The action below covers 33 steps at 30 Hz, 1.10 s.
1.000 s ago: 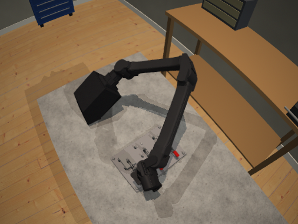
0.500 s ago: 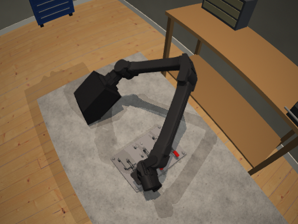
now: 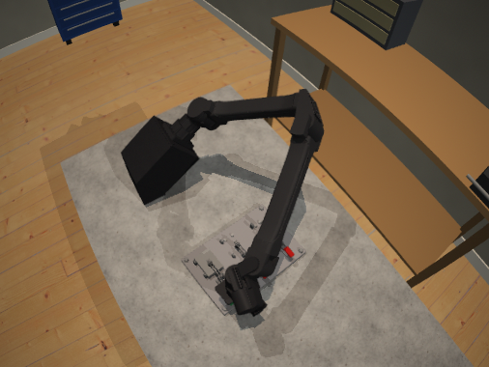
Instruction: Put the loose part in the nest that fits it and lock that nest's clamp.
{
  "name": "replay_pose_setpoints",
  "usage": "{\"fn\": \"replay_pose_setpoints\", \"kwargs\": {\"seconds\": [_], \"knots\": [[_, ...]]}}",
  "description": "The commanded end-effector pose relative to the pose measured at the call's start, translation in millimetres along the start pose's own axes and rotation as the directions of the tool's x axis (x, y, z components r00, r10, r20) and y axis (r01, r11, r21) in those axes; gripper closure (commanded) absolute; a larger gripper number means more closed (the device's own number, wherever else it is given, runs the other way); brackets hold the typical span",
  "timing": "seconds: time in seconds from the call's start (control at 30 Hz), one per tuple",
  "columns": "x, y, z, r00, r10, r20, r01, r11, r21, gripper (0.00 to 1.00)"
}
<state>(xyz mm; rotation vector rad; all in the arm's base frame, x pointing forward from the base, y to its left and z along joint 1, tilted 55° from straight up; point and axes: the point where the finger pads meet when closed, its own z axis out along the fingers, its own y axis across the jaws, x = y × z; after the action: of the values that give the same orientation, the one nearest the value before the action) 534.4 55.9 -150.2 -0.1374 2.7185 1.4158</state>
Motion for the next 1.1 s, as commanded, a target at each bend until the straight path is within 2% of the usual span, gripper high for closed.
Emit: {"fn": "replay_pose_setpoints", "kwargs": {"seconds": [0.0,0.07,0.13,0.17,0.23,0.27,0.3,0.43,0.8,1.07], "knots": [[-10.5,1.9,16.2,1.0,-0.012,-0.013,0.012,1.0,-0.002,0.55],[-9.3,2.3,16.2,1.0,-0.006,-0.017,0.006,1.0,-0.003,0.55],[-11.0,-12.5,-4.5,1.0,0.021,0.021,-0.021,1.0,0.002,0.55],[-14.2,-9.1,-7.7,1.0,0.013,0.026,-0.013,1.0,0.004,0.55],[-14.2,-9.1,-7.7,1.0,0.013,0.026,-0.013,1.0,0.004,0.55],[-14.4,6.6,10.1,1.0,-0.016,-0.006,0.016,1.0,0.0,0.55],[-14.2,7.6,11.6,1.0,-0.019,-0.009,0.019,1.0,0.0,0.55],[-15.2,0.3,1.3,1.0,-0.007,0.01,0.007,1.0,0.002,0.55],[-15.2,0.3,1.1,1.0,-0.007,0.01,0.007,1.0,0.002,0.55],[-20.4,0.1,-28.9,0.999,-0.022,0.033,0.021,1.0,0.012,0.55]]}}
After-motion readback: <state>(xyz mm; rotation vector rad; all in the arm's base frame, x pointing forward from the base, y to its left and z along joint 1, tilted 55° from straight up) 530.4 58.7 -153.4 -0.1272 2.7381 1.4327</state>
